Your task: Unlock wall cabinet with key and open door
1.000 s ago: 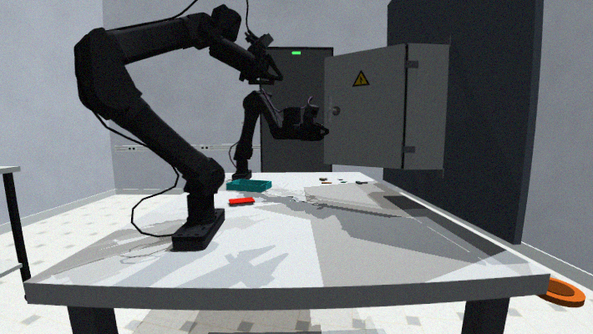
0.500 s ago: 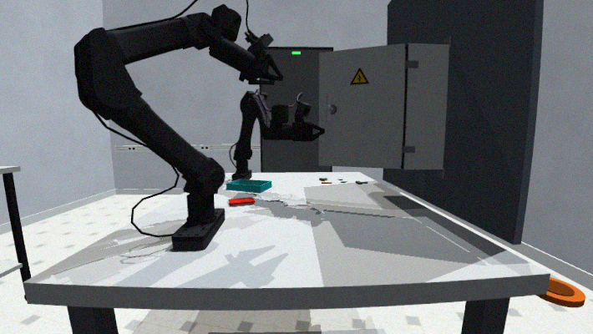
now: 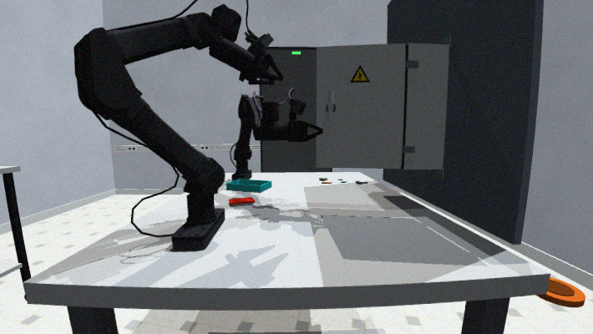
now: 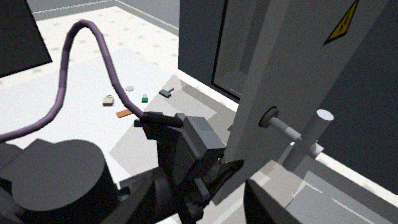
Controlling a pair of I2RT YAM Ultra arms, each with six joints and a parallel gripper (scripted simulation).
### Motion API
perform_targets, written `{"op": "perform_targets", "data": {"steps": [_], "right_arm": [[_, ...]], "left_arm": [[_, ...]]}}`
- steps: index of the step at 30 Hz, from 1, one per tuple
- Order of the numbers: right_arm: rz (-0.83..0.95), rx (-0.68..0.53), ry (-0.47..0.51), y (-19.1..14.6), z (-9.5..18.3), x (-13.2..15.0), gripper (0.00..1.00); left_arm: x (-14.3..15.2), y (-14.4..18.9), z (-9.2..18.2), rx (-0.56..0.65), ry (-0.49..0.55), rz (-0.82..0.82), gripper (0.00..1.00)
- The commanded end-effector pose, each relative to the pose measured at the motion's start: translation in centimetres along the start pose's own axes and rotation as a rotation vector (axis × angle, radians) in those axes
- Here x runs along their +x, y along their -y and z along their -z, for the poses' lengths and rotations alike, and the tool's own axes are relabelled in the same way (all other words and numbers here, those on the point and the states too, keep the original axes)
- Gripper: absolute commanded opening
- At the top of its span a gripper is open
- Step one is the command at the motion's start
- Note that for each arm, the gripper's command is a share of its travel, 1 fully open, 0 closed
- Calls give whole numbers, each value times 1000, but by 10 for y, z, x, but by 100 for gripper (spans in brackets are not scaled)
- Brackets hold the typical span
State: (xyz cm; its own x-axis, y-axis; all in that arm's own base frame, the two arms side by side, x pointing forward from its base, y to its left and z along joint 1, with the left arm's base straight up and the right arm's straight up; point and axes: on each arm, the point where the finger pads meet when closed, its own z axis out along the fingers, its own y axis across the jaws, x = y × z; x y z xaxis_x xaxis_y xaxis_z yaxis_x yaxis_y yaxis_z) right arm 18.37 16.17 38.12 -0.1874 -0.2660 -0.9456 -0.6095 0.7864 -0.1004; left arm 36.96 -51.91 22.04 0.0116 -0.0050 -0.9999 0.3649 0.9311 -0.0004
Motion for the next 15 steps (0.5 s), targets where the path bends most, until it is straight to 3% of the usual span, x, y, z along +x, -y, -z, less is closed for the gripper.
{"op": "perform_targets", "data": {"steps": [1,15], "right_arm": [[-4,7,17,2,2,-4,44],[-4,7,17,2,2,-4,44]], "left_arm": [[3,12,-6,-87,-15,-9,7],[7,33,-12,-171,-19,-15,7]]}}
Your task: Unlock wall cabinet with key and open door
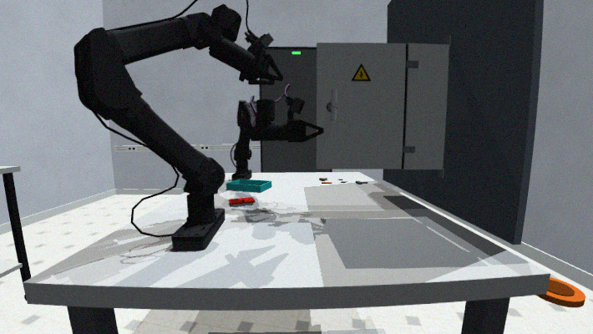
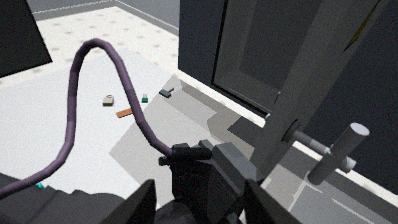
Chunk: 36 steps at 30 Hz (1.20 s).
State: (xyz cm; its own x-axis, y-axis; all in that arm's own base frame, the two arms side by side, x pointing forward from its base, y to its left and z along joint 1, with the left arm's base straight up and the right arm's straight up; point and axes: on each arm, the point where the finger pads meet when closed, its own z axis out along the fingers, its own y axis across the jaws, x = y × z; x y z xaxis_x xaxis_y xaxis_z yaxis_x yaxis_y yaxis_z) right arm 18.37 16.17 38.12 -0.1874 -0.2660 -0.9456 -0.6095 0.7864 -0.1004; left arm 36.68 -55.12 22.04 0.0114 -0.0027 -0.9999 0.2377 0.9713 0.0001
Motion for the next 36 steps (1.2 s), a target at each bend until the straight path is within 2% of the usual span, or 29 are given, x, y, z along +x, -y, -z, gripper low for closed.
{"op": "perform_targets", "data": {"steps": [1,6,13,14,17,21,31,34,36], "right_arm": [[-4,7,17,2,2,-4,44],[-4,7,17,2,2,-4,44],[-4,7,17,2,2,-4,44],[-4,7,17,2,2,-4,44],[-4,7,17,2,2,-4,44],[-4,7,17,2,2,-4,44],[-4,7,17,2,2,-4,44],[-4,7,17,2,2,-4,44],[-4,7,17,2,2,-4,44]], "left_arm": [[7,2,-3,-39,-17,-14,7],[7,1,-3,-39,-17,-14,7],[7,1,-3,-39,-17,-14,87],[-1,0,-2,-39,-12,-6,97],[-9,-1,0,-30,-8,5,97],[-4,7,0,25,-25,0,97],[30,6,17,228,-186,-212,97],[26,4,21,250,-197,-222,97],[8,-4,28,285,-202,-218,97]]}}
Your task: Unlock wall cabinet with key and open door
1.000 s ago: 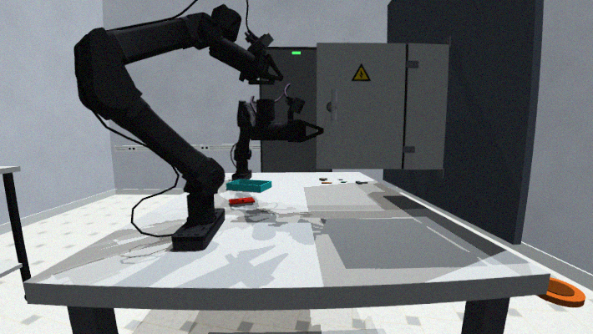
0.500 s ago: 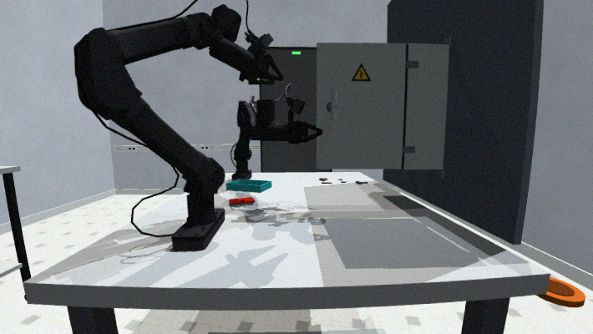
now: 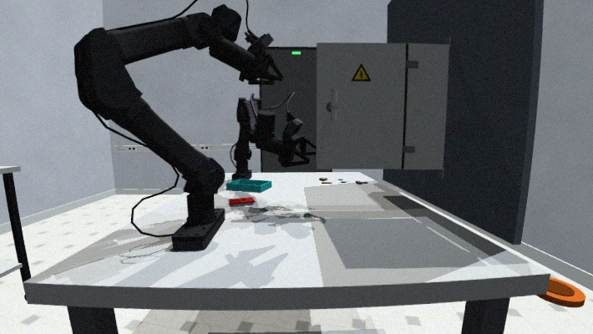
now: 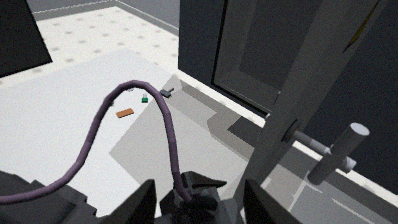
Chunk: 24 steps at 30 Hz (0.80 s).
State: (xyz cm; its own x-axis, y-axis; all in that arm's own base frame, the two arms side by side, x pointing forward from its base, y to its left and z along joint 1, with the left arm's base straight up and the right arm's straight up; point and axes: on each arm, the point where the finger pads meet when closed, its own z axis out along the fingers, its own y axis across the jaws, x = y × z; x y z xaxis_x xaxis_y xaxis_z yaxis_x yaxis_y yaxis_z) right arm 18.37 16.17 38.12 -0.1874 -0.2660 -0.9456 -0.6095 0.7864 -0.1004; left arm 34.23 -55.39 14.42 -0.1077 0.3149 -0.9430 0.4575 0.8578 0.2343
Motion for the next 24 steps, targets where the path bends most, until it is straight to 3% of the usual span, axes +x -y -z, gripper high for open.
{"op": "perform_targets", "data": {"steps": [1,7,12,14,20,24], "right_arm": [[-4,7,17,2,2,-4,44],[-4,7,17,2,2,-4,44],[-4,7,17,2,2,-4,44],[-4,7,17,2,2,-4,44],[-4,7,17,2,2,-4,44],[-2,-26,65,-3,6,-20,44]], "left_arm": [[-69,-33,29,78,42,42,97],[-124,-94,71,132,92,105,97],[-164,-160,122,173,153,154,97],[-164,-160,122,173,153,154,97],[-186,-234,200,220,240,196,97],[-179,-265,239,242,272,207,97]]}}
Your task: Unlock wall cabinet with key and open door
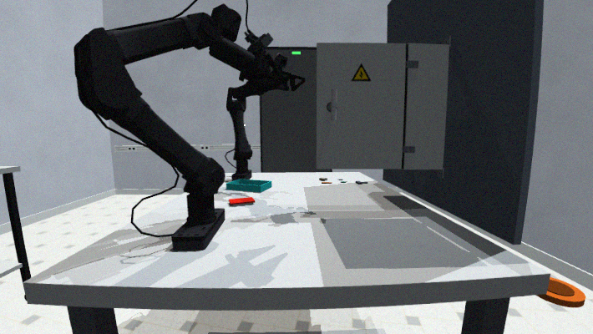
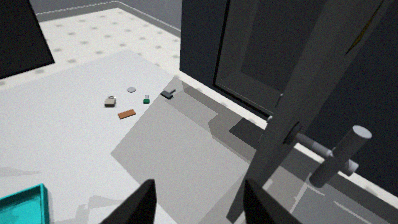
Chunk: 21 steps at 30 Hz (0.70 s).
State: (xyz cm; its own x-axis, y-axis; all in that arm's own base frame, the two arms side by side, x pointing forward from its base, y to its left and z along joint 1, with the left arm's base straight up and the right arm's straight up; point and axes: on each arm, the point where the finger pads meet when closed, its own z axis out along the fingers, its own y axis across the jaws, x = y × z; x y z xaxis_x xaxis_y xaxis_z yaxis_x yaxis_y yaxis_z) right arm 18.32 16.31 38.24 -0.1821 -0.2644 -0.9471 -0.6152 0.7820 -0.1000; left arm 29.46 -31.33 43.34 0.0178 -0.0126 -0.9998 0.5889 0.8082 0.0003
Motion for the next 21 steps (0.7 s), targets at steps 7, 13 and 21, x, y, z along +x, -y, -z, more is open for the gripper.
{"op": "perform_targets", "data": {"steps": [7,13,21], "right_arm": [[0,-124,126,-21,9,-39,44],[-3,-268,213,-46,20,-65,44],[-5,-467,320,-79,43,-98,44]], "left_arm": [[-12,-32,96,99,53,13,97],[-13,-45,146,114,118,14,97],[-11,-52,174,113,163,13,97]]}}
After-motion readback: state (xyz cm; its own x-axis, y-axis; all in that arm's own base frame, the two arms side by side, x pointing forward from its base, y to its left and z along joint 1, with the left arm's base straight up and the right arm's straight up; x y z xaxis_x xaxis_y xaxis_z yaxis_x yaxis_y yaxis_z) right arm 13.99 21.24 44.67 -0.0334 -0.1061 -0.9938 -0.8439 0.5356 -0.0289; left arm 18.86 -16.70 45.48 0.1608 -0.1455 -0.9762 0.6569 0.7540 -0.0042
